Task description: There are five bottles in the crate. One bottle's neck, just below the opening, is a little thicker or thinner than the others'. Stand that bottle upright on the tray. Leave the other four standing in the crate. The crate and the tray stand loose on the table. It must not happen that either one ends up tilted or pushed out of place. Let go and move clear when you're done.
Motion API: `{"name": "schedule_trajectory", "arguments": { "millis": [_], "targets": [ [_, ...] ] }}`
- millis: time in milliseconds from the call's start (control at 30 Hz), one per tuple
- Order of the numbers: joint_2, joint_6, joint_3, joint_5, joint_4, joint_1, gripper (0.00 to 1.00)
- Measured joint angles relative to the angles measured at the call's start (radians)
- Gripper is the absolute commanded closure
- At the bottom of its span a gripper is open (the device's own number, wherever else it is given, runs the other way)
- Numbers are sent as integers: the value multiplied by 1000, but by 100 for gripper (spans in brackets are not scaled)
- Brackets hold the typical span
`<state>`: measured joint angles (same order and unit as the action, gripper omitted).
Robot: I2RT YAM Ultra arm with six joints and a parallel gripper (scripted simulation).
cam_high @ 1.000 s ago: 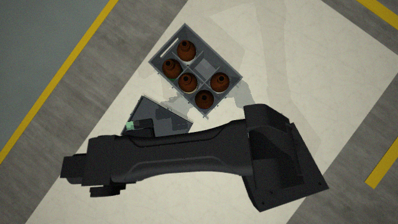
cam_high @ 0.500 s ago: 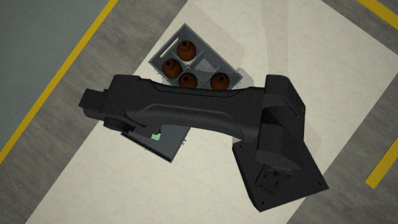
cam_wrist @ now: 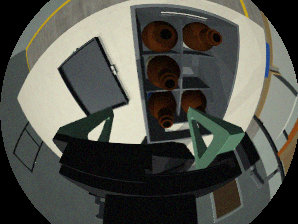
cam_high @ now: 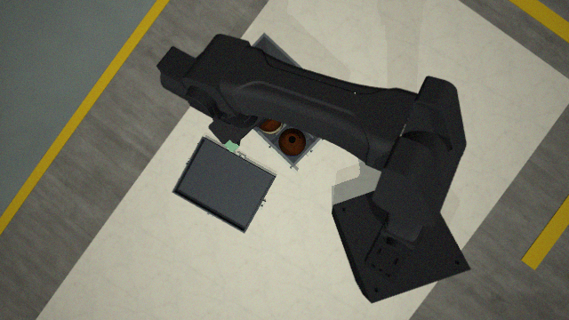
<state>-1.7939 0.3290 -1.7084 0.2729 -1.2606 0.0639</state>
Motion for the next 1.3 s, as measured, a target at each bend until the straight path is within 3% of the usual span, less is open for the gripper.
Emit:
{"name": "schedule_trajectory", "arguments": {
  "millis": [700,1200,1233,1300],
  "targets": [
    [65,281,19,-129,32,-376,0],
    [70,327,27,-152,39,-383,0],
    [70,327,27,-153,40,-383,100],
    [70,327,27,-153,40,-383,100]
  ]
}}
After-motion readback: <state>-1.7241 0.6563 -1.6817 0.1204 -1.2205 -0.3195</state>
